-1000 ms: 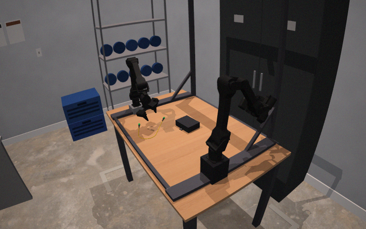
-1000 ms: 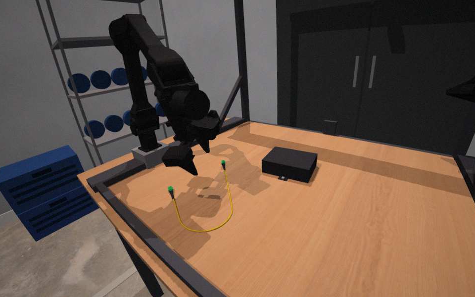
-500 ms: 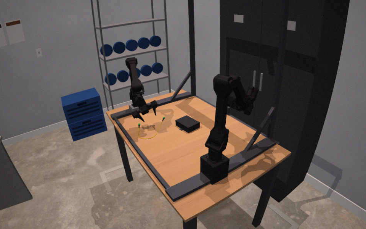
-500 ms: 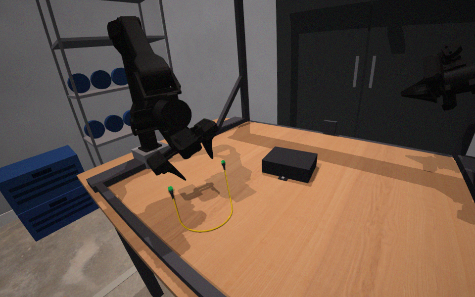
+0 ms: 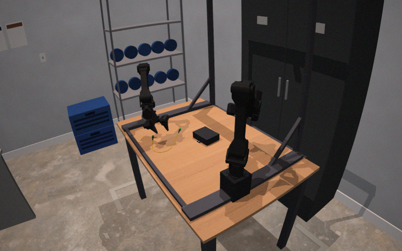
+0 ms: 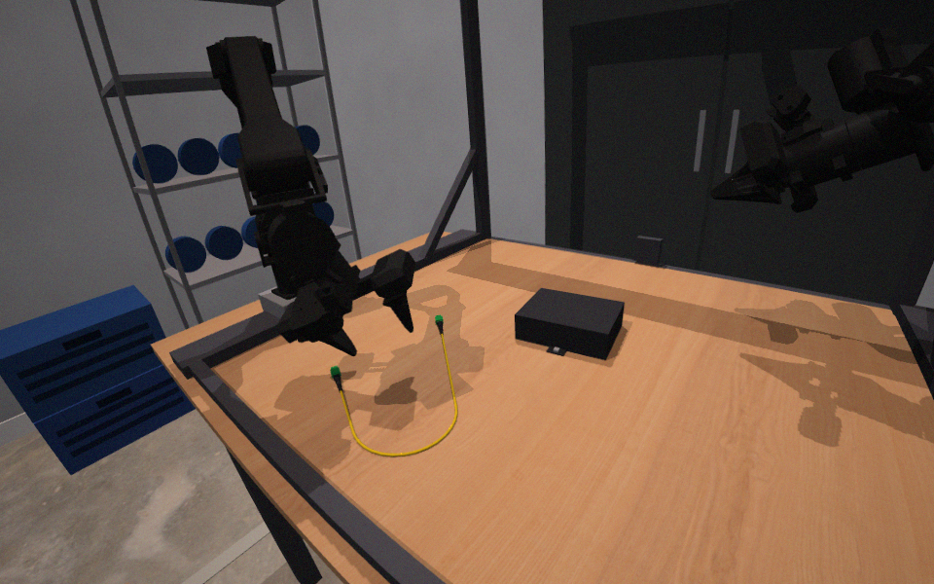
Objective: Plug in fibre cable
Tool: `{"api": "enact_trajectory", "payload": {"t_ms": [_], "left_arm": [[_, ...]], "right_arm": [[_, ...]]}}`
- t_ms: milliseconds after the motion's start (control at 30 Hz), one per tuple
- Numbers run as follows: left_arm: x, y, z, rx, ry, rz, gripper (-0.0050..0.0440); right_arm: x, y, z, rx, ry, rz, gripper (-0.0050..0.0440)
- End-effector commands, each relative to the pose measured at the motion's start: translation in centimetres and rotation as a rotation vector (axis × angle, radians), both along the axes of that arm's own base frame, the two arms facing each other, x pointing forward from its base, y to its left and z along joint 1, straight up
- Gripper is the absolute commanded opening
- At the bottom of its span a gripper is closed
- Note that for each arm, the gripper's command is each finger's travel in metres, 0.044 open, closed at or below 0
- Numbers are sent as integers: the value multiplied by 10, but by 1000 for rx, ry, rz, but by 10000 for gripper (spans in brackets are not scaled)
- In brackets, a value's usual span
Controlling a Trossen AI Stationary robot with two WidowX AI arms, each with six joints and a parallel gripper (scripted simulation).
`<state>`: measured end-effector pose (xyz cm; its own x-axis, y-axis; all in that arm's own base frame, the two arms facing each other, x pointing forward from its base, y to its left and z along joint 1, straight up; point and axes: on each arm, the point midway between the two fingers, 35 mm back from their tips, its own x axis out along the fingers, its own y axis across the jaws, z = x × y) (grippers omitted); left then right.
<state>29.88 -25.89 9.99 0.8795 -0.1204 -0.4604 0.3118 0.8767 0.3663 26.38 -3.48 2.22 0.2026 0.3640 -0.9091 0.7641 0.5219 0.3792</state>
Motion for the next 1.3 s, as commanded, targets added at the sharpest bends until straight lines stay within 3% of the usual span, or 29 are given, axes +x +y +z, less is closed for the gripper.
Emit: {"api": "enact_trajectory", "payload": {"t_ms": [0,167,233,300,633,733,800,1000,1267], "left_arm": [[34,23,12,-65,8,56,-50],[66,63,10,-111,35,132,-50],[66,63,10,-111,35,132,-50],[78,81,10,-131,43,162,-50],[126,208,12,-267,65,350,-50],[131,242,13,-301,62,395,-50],[131,242,13,-301,62,395,-50],[133,296,16,-356,48,464,-50],[131,319,17,-379,40,493,-50]], "right_arm": [[2,-8,4,53,18,-226,440],[-1,-17,2,131,75,-458,440],[-1,-17,2,131,75,-458,440],[-2,-21,1,159,96,-540,440],[-40,-34,-26,298,360,-910,440],[-48,-34,-30,316,409,-954,440],[-48,-34,-30,316,409,-954,440],[-49,-36,-31,321,420,-971,440],[-47,-37,-29,313,404,-964,440]]}}
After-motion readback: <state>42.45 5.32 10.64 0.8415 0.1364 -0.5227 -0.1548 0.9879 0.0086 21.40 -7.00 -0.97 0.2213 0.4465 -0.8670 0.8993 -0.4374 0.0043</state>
